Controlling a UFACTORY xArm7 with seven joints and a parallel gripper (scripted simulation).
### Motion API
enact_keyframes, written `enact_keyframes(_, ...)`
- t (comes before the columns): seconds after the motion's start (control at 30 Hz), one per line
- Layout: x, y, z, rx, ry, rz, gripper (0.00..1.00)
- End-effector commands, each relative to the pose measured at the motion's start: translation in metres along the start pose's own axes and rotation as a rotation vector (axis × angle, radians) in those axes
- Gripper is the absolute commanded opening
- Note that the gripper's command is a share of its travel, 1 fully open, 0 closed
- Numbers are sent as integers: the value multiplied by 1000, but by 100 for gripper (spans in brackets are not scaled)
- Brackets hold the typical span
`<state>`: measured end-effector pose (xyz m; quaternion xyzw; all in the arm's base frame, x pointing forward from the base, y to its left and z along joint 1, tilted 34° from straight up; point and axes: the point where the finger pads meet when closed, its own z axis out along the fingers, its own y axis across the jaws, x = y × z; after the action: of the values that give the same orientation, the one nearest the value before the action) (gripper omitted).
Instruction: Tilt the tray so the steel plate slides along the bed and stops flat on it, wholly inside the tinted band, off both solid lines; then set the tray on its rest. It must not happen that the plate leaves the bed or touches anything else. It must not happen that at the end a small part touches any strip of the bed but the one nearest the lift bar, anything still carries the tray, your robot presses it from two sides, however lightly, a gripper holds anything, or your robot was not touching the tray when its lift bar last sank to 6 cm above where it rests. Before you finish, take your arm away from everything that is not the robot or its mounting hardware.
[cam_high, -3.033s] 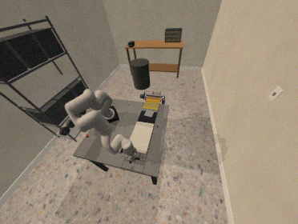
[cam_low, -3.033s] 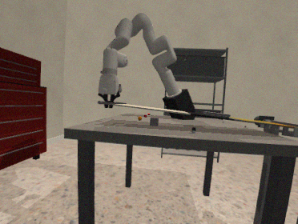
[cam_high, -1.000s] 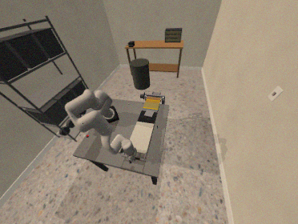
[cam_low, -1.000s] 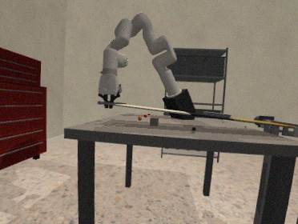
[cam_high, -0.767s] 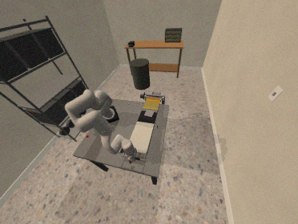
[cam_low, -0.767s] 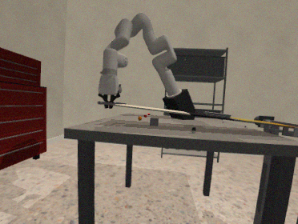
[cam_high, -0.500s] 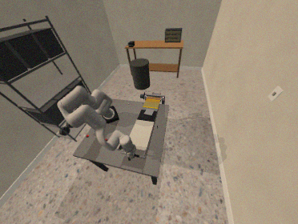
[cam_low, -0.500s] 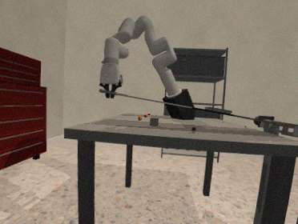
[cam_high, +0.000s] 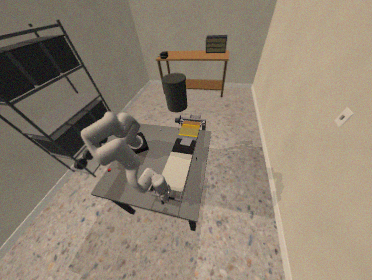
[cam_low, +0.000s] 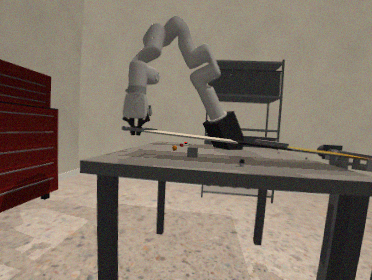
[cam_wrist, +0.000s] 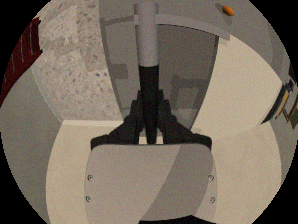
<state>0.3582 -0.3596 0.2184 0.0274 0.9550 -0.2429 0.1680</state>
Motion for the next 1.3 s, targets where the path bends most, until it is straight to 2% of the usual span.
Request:
enact_keyframes(0.0,-1,-1,0,0,-3,0,0)
enact_keyframes(0.3,-1,-1,1,0,-3,0,0)
enact_keyframes(0.37,-1,1,-24,0,-3,0,0)
enact_keyframes(0.47,-1,8,-76,0,-4,0,0)
enact_keyframes(0.5,-1,9,-81,0,-3,0,0)
enact_keyframes(0.53,-1,8,-76,0,-4,0,0)
enact_keyframes(0.63,-1,1,-24,0,-3,0,0)
enact_keyframes(0.7,-1,0,-5,0,-3,0,0)
enact_keyframes(0.9,-1,-1,-3,0,-3,0,0)
enact_keyframes(1.0,-1,5,-55,0,-3,0,0)
enact_keyframes(1.07,-1,7,-74,0,-3,0,0)
enact_keyframes(1.1,-1,7,-69,0,-3,0,0)
enact_keyframes(1.2,-1,1,-17,0,-4,0,0)
enact_keyframes(1.27,-1,-1,2,0,-4,0,0)
